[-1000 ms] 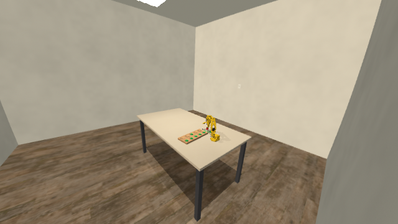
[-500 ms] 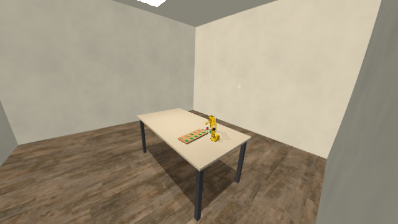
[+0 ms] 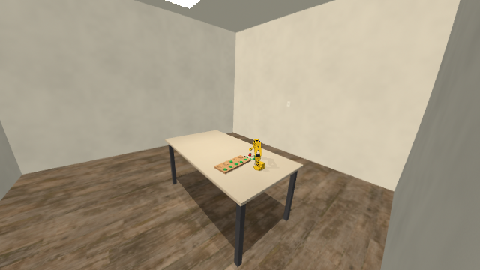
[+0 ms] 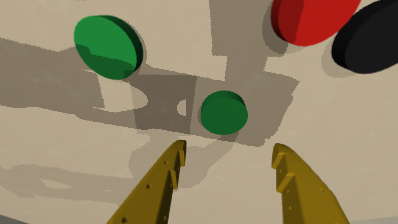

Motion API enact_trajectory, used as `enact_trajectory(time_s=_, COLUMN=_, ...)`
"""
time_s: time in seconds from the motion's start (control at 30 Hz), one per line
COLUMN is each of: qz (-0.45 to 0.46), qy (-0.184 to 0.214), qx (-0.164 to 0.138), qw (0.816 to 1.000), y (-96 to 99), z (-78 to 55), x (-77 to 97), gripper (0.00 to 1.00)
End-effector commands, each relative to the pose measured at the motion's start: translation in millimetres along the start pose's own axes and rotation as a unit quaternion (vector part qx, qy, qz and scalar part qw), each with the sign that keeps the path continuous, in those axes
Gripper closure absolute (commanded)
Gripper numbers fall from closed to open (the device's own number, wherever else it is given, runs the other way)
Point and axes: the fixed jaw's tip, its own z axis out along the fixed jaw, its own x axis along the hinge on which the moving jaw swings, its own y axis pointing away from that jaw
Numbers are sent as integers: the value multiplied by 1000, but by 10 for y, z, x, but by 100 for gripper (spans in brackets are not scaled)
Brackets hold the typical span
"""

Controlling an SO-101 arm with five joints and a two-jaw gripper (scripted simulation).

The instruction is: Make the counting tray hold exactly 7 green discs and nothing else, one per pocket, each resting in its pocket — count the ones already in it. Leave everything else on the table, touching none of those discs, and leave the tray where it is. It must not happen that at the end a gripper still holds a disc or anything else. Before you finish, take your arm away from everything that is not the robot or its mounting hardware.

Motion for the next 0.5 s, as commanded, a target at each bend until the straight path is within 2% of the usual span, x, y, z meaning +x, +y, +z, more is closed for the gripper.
enact_trajectory(time_s=0.0, qz=-10, qy=7, qx=41, qw=999, y=-77, z=-155, x=46, gripper=73)
enact_trajectory(time_s=0.43, qz=-23, qy=8, qx=41, qw=999, y=-80, z=-151, x=80, gripper=73)
enact_trajectory(time_s=0.47, qz=-24, qy=10, qx=50, qw=998, y=-87, z=-204, x=106, gripper=73)
